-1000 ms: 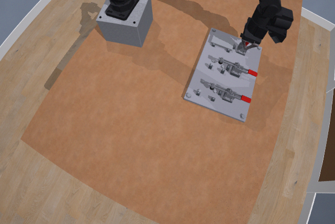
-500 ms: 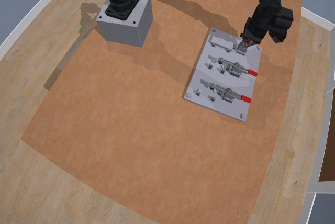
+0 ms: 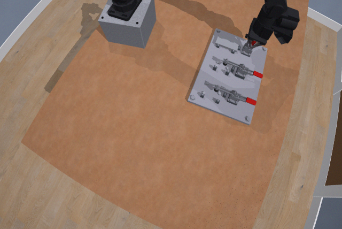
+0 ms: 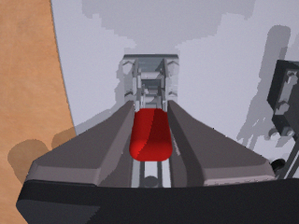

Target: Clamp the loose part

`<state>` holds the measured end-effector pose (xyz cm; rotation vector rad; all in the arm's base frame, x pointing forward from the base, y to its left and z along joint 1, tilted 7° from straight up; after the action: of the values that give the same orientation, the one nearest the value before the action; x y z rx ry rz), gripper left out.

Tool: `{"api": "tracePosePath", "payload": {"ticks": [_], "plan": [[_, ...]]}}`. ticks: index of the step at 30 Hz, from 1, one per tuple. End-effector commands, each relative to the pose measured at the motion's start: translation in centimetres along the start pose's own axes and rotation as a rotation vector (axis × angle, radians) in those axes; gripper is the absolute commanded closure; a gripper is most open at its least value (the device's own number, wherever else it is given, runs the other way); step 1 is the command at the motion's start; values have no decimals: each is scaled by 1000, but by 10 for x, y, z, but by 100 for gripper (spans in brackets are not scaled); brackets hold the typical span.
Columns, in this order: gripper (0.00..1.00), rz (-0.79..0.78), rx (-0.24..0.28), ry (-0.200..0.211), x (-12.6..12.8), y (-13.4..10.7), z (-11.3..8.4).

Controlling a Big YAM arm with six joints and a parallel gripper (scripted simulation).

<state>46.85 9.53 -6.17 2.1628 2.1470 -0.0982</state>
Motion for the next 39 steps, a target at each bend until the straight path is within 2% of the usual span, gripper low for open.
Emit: {"api": "tracePosePath", "payload": {"ticks": [1, 15, 39], "plan": [[100, 10, -14, 1, -4, 6, -6], [100, 10, -15, 1, -4, 7, -6], [100, 9, -25, 3, -3, 27, -3]]}}
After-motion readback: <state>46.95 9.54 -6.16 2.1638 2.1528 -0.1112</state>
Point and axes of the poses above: the point where the finger pads meet when closed, its own z axis out along the fingers, its own x axis across the jaws, y = z × x, the point moved 3 cm from there along -z, back along the fingers, and after that the axes turned 2 degrees about z, right-handed, at the moved point
